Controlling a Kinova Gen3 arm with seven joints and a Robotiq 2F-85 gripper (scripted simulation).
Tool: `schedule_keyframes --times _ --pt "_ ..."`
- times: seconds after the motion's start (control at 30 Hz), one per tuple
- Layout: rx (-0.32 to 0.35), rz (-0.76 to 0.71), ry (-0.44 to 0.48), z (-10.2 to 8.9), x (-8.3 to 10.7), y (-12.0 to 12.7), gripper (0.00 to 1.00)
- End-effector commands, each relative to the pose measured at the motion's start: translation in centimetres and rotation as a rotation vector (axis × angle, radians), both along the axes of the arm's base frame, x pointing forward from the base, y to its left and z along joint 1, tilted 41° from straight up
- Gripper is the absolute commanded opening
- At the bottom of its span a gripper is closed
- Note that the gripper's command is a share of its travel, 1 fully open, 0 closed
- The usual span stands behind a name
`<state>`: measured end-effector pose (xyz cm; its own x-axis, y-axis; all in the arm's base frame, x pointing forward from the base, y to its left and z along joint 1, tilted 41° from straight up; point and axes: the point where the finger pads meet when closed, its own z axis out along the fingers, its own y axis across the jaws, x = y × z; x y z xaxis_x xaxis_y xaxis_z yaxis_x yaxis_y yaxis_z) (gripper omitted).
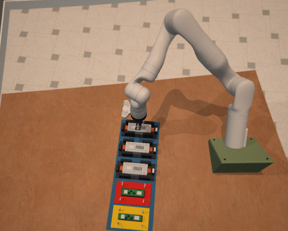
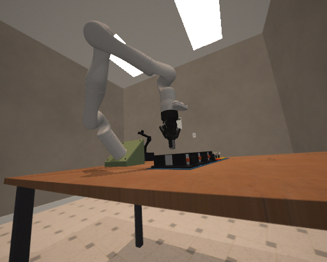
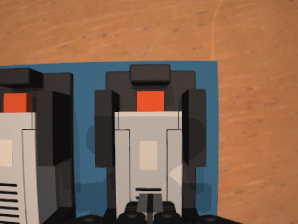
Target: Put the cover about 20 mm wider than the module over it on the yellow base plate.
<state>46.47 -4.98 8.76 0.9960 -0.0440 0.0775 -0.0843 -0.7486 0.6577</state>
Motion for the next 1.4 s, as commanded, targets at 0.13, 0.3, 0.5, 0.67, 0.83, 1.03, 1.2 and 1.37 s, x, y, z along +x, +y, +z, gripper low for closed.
schedule_keyframes --times 0.13,0.3,0.5,0.67,0.83,1.03,1.2,1.37 --pt "0.001 0.001 -0.001 0.05 0.04 0.08 0.0" --pt "0.001 0.001 -0.001 0.05 0.04 0.08 1.0" --pt "0.001 0.001 -0.001 0.05 0.04 0.08 1.0" --pt "0.001 0.001 -0.001 0.05 0.04 0.08 1.0" --pt "0.001 0.001 -0.001 0.05 0.04 0.08 1.0" --pt "0.001 0.001 -0.001 0.05 0.04 0.08 1.0" --pt "0.001 0.001 -0.001 0.05 0.04 0.08 1.0" --pt "0.001 0.001 -0.001 -0.02 0.05 0.02 1.0"
